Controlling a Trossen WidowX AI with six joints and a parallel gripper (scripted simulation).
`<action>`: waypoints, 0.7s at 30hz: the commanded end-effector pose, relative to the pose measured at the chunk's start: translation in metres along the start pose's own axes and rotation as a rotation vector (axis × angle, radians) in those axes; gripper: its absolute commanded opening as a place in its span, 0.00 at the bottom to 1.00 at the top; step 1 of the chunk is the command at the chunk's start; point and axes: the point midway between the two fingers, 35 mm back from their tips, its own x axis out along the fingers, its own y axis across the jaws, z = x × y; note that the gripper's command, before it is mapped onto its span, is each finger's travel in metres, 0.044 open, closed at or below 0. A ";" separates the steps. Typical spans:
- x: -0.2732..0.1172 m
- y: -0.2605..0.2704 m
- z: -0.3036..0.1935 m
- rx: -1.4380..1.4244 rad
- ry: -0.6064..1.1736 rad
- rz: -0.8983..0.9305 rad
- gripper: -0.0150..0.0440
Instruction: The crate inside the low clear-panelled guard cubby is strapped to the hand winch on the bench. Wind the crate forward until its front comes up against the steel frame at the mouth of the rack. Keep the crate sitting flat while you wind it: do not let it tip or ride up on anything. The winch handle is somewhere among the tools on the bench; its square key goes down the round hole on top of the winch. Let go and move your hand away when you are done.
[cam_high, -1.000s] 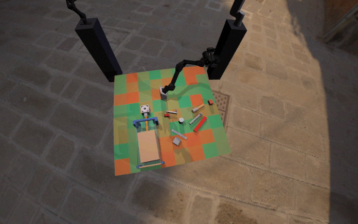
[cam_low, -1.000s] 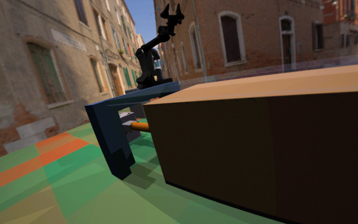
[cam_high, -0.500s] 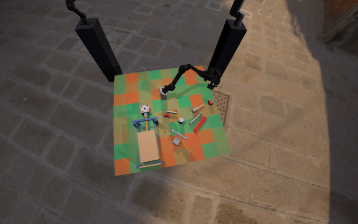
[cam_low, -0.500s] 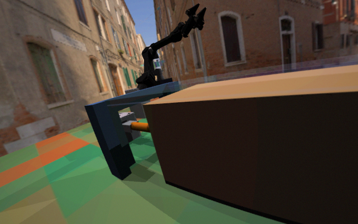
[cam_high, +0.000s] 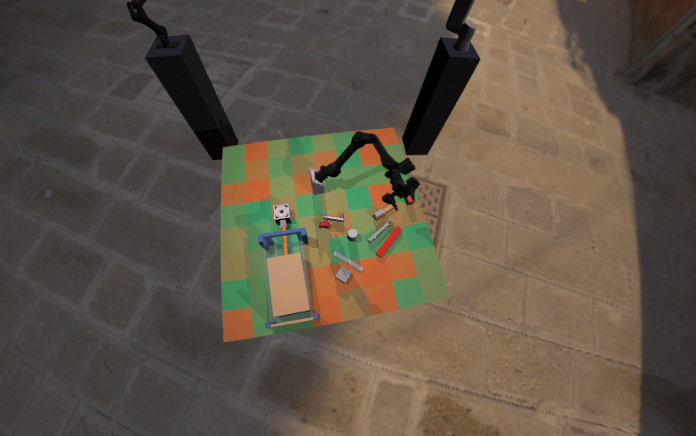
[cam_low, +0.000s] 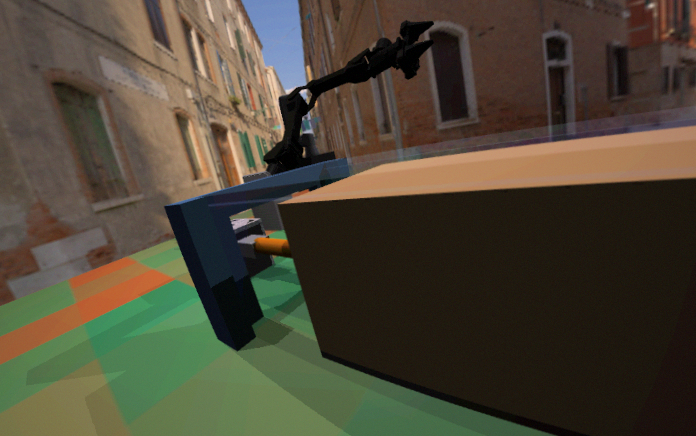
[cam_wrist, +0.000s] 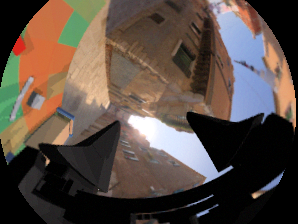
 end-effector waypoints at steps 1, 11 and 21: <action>0.021 0.066 0.001 -0.042 -0.049 0.188 1.00; 0.021 0.237 -0.007 -0.021 -0.199 0.709 1.00; -0.056 0.381 -0.017 0.234 -0.338 1.271 1.00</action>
